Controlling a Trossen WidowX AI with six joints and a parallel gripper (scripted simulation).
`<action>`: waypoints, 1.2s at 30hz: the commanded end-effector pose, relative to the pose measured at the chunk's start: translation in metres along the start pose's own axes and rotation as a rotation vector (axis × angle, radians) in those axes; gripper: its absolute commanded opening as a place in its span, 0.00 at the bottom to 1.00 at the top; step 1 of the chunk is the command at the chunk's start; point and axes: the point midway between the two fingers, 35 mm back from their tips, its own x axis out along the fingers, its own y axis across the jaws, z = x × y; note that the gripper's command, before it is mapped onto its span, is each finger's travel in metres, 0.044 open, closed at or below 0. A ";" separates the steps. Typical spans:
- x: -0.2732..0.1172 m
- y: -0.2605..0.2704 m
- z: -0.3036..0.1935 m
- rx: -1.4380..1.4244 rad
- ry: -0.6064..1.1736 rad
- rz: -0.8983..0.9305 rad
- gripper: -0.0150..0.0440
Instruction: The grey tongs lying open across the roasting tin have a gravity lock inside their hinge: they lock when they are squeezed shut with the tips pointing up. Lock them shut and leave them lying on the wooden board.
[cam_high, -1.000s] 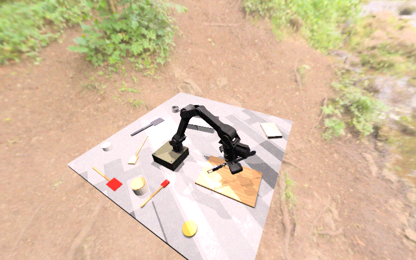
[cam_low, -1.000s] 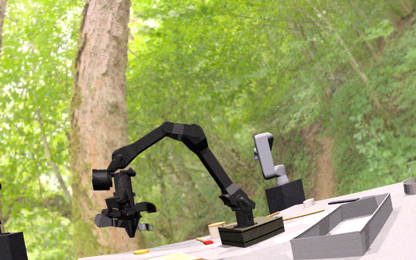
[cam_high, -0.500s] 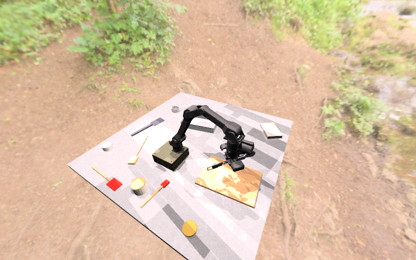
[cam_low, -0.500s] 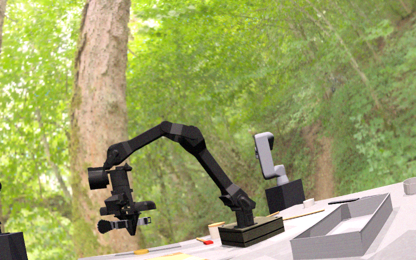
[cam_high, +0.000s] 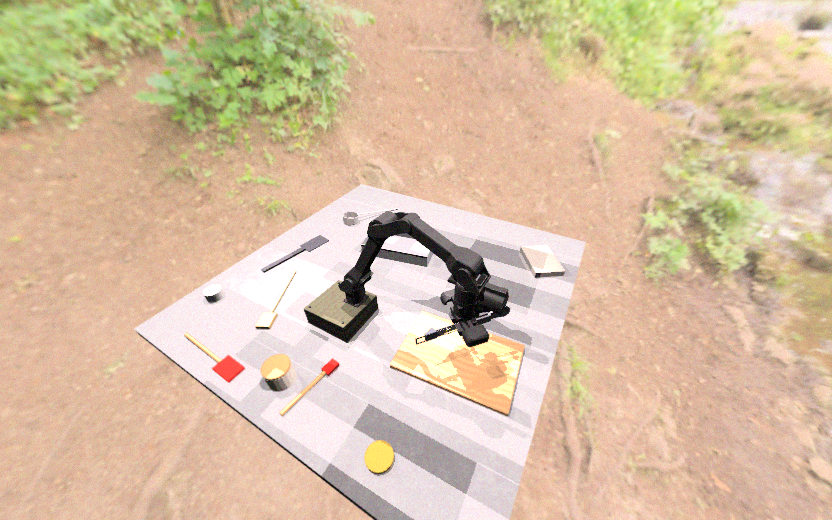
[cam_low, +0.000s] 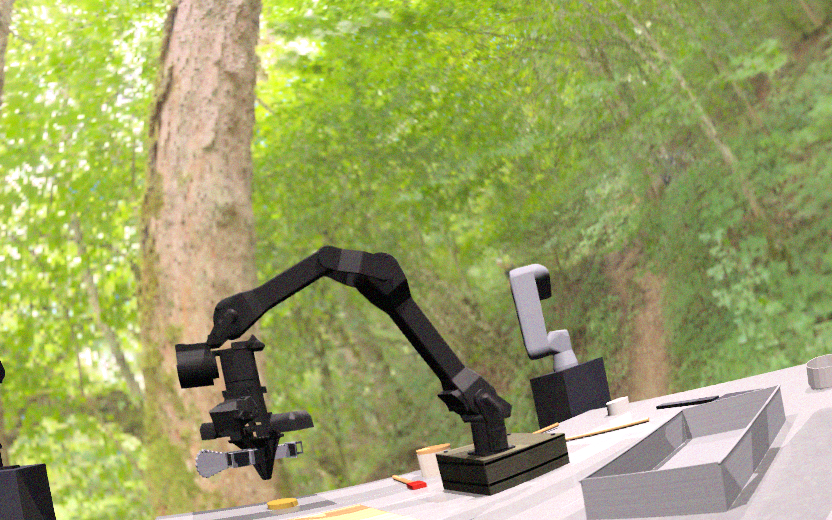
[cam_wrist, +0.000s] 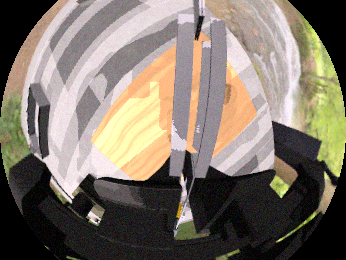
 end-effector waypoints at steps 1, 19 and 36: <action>0.007 -0.001 0.000 0.004 0.001 -0.004 0.00; 0.036 -0.002 0.001 0.006 0.001 -0.001 0.00; 0.064 0.000 -0.001 0.008 0.000 0.001 0.00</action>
